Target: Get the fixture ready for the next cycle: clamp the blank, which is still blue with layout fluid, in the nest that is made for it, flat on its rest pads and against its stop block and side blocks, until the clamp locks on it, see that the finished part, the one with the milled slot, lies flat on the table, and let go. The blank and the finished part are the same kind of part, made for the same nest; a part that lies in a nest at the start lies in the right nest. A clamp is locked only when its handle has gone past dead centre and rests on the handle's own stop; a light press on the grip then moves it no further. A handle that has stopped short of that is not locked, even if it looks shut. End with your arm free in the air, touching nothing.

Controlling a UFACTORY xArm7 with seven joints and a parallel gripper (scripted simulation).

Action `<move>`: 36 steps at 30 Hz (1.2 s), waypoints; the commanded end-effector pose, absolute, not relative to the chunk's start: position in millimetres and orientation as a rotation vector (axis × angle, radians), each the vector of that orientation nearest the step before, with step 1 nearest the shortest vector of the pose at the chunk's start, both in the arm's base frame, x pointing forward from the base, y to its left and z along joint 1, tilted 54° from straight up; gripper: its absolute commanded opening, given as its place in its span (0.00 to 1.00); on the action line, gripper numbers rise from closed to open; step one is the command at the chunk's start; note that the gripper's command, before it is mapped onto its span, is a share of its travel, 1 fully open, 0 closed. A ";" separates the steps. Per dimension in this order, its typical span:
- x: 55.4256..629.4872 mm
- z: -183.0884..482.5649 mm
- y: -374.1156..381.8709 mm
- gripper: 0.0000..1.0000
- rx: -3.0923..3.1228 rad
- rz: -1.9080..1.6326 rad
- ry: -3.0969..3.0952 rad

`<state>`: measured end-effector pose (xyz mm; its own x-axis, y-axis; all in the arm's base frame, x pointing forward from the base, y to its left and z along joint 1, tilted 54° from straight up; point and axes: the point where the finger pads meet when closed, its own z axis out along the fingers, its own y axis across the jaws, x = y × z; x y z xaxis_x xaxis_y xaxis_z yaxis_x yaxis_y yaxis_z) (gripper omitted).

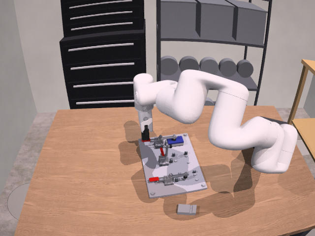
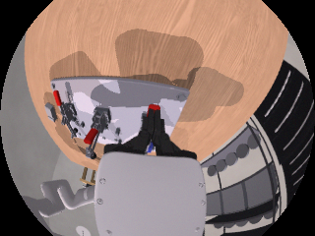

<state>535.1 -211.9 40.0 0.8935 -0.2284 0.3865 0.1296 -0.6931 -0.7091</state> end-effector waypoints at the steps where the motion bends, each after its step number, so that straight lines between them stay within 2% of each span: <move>1: 535.0 38.7 -212.4 0.00 -2.266 -0.582 0.073; 36: 520.2 59.0 -235.8 0.00 -2.266 -0.582 0.073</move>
<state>524.9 -225.3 52.2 0.8954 -0.2265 0.3834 0.1302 -0.6902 -0.7118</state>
